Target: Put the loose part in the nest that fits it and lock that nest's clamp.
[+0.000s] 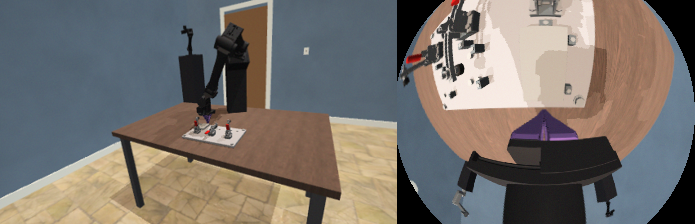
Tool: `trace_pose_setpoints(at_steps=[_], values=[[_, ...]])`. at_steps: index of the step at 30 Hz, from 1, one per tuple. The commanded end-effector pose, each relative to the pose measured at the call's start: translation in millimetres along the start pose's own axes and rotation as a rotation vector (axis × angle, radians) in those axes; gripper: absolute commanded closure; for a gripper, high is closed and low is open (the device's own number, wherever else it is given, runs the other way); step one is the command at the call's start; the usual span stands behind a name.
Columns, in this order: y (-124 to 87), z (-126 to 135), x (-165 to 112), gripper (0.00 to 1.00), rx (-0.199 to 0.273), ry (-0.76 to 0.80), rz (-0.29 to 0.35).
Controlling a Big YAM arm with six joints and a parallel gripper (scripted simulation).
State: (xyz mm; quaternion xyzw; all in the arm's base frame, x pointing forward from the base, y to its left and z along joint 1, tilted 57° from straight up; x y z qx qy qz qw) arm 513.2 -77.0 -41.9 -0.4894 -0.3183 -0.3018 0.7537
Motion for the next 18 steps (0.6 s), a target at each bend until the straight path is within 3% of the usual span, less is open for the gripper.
trace_pose_setpoints(at_steps=[1, 11, 18], values=[[-21.1, -2.4, -3.2, 1.0, -0.013, -0.002, -0.011], [-49.0, -1.6, -7.2, 1.0, -0.012, 0.01, 0.008], [-48.6, -3.1, -17.3, 1.0, -0.011, 0.023, 0.026]])
Point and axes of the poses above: the point where the finger pads meet when closed, its own y axis out along the fingers, its own z axis across the jaws, x = y × z, the point moved 7 cm from there along -y, back along the fingers, and after that the axes turned 10 degrees about -y, right-handed, at the moved point
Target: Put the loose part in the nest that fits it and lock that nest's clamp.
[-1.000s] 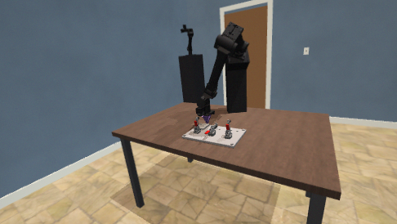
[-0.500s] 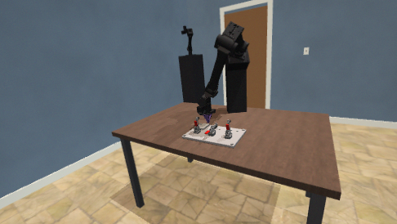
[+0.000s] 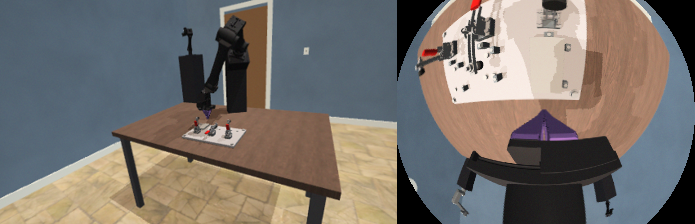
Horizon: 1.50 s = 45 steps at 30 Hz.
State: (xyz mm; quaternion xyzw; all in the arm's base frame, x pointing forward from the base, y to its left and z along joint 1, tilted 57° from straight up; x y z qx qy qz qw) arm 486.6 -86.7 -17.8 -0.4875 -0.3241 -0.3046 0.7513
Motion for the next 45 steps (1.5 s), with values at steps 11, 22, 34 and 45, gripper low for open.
trace_pose_setpoints(at_steps=[11, 22, 34, 45], values=[[-12.4, -6.4, -20.2, 1.0, -0.014, 0.028, 0.038], [-12.4, -6.4, -20.2, 1.0, -0.014, 0.028, 0.038], [-13.4, -6.0, -17.9, 1.0, -0.014, 0.025, 0.033], [-15.2, -5.4, -14.2, 1.0, -0.014, 0.021, 0.026]])
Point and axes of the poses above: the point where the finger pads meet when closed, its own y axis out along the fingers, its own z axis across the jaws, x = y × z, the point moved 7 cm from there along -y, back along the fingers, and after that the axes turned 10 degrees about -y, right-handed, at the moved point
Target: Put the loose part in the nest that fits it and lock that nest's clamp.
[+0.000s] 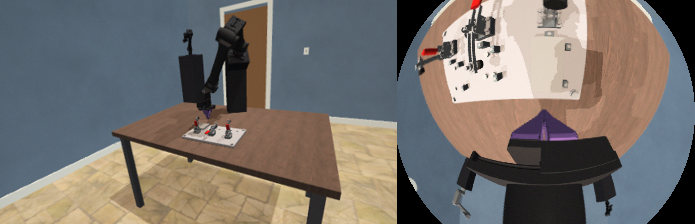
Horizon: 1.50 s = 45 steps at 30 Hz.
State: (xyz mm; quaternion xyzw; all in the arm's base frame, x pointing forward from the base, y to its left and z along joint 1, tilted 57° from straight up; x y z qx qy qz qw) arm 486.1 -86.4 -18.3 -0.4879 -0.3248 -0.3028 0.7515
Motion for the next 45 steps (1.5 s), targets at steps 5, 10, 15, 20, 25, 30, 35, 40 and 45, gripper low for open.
trace_pose_setpoints(at_steps=[5, 10, 15, 20, 25, 30, 35, 40, 45], values=[[-15.5, -5.4, -12.2, 1.0, -0.015, 0.022, 0.022], [-16.0, -3.8, -3.5, 1.0, -0.02, 0.031, 0.017], [-4.1, 8.5, 19.5, 1.0, 0.001, 0.007, 0.001], [-3.6, 17.8, 42.1, 1.0, 0.004, 0.005, 0.002], [-3.9, 25.9, 65.4, 1.0, 0.004, 0.005, 0.001], [1.9, 23.0, 60.3, 1.0, 0.0, 0.025, 0.028], [-4.2, 31.8, 82.3, 1.0, 0.004, 0.005, 0.0], [-1.2, 30.4, 77.6, 1.0, 0.004, 0.01, 0.009], [8.7, 27.4, 67.9, 1.0, 0.004, 0.018, 0.023]])
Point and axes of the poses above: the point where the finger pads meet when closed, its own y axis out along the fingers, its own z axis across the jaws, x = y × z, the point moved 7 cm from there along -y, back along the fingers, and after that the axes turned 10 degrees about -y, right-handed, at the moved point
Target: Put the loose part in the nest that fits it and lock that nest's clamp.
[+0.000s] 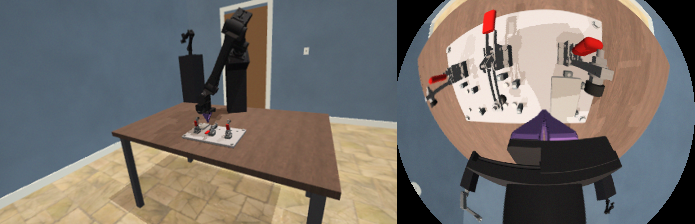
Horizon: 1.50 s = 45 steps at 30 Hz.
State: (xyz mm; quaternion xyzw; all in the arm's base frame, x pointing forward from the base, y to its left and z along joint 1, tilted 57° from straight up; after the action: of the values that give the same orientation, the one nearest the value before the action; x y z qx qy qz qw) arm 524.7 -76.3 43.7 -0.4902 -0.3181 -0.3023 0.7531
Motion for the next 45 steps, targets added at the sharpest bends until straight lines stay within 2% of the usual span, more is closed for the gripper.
trace_pose_setpoints(at_steps=[1, 12, 15, 19, 35, 45], values=[[8.6, 6.1, -2.6, 1.0, 0.009, 0.009, 0.014], [34.7, 6.5, -0.5, 1.0, 0.009, 0.001, 0.0], [31.1, 10.6, 13.8, 1.0, 0.01, -0.014, -0.027], [29.6, 3.3, 12.2, 1.0, 0.0, -0.004, -0.027], [29.5, 3.5, 10.8, 1.0, 0.001, -0.005, -0.024], [39.3, 8.1, 5.8, 1.0, 0.01, 0.0, -0.002]])
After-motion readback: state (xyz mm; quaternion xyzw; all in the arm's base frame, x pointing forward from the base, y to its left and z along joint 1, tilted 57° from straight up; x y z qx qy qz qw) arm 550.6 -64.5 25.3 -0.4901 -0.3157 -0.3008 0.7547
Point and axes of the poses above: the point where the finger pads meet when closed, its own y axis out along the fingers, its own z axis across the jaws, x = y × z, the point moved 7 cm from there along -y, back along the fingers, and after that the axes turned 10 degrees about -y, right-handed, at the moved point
